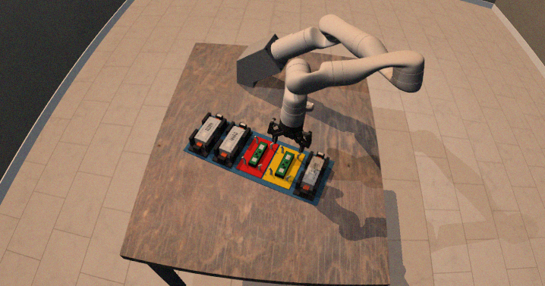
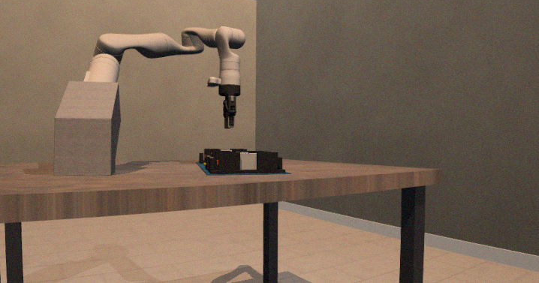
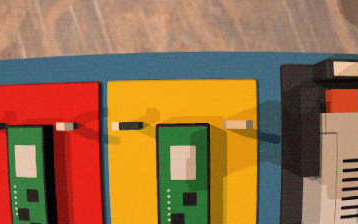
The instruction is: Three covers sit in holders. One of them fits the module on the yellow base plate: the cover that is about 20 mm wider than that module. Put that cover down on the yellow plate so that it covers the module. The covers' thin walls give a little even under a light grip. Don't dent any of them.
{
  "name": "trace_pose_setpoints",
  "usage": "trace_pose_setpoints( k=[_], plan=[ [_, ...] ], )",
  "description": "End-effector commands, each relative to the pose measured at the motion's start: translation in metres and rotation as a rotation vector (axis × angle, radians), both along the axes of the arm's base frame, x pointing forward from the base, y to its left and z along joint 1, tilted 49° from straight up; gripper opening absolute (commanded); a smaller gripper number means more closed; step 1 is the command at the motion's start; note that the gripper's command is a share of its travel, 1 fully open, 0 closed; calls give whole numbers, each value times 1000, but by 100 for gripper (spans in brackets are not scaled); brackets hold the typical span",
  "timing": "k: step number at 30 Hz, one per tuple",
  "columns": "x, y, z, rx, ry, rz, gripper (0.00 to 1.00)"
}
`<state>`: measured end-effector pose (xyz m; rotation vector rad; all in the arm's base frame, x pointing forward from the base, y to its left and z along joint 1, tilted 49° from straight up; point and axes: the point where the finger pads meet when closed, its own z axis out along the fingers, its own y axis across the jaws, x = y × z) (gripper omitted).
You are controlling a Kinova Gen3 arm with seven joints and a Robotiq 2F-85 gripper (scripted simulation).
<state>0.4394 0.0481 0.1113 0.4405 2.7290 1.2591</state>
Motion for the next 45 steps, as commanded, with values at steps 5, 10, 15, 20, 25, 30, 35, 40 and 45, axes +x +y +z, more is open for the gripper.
trace_pose_setpoints(
  k=[5, 10, 15, 20, 25, 30, 35, 40, 45],
  plan=[
    [0, -1, 0, 0, -1, -1, 100],
    [0, -1, 0, 0, -1, -1, 100],
    [0, -1, 0, 0, -1, -1, 100],
    [0, -1, 0, 0, -1, -1, 100],
    [7, 18, 23, 0, -1, -1, 100],
    [14, 37, 45, 0, -1, -1, 100],
    [14, 37, 45, 0, -1, -1, 100],
    [18, 49, 58, 0, -1, -1, 100],
    [25, 68, 80, 0, -1, -1, 100]
  ],
)
